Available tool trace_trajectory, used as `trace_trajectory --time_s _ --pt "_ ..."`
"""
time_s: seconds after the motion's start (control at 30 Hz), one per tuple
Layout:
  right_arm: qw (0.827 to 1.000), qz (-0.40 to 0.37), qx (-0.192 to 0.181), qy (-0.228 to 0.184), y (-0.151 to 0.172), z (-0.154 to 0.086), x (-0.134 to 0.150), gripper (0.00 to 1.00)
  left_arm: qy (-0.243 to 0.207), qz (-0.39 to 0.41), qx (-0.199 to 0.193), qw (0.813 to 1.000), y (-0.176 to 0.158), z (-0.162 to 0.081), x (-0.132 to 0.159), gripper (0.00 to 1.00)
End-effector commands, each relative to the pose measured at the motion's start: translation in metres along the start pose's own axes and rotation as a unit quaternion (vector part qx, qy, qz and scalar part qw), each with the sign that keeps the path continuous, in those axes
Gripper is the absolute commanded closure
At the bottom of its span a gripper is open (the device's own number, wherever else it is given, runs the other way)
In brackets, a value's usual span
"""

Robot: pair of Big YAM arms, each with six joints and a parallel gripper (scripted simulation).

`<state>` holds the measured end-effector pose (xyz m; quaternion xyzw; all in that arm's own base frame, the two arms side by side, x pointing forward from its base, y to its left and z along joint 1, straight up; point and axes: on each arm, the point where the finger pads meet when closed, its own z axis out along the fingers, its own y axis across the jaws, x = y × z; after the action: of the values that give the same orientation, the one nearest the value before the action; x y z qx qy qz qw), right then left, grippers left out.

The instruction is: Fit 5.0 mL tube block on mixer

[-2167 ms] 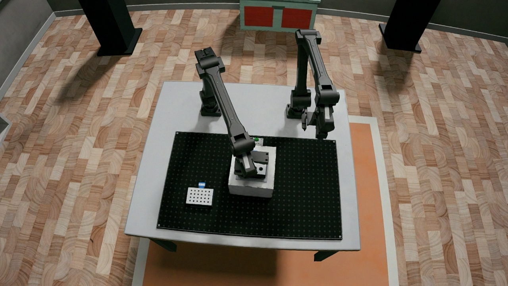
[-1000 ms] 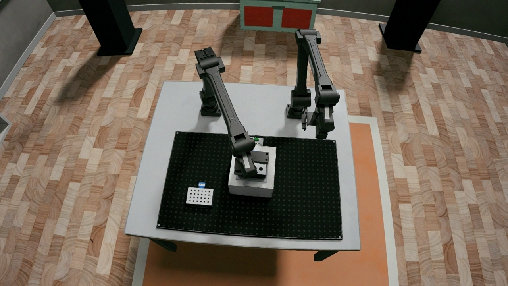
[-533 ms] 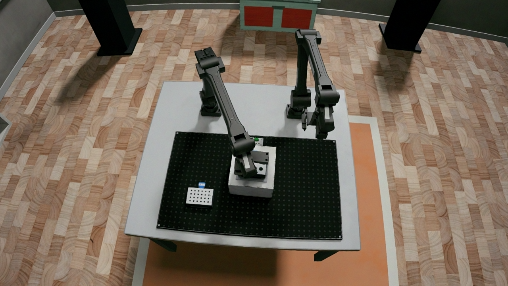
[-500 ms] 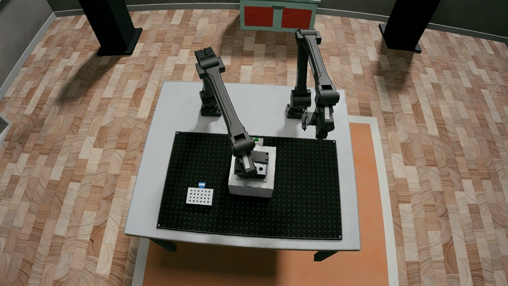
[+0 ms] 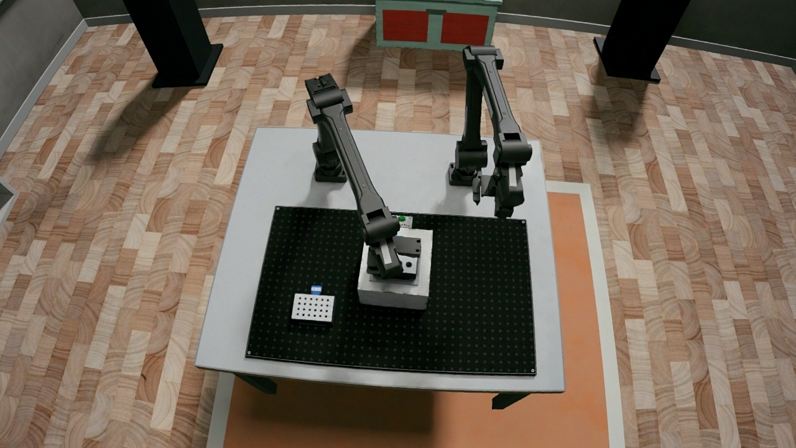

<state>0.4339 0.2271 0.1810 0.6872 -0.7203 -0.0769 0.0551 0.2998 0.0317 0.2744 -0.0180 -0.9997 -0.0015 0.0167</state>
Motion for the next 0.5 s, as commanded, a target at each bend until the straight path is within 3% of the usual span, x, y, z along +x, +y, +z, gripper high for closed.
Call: trace_trajectory --time_s 0.0,0.47 --pt "0.997 -0.014 0.060 -0.037 -0.006 -0.064 -0.017 1.00 -0.008 0.002 0.000 1.000 -0.001 -0.002 -0.001 0.00" --pt "0.997 -0.014 0.059 -0.036 -0.006 -0.063 -0.018 1.00 -0.026 0.001 -0.003 1.000 0.000 -0.016 -0.009 0.00"
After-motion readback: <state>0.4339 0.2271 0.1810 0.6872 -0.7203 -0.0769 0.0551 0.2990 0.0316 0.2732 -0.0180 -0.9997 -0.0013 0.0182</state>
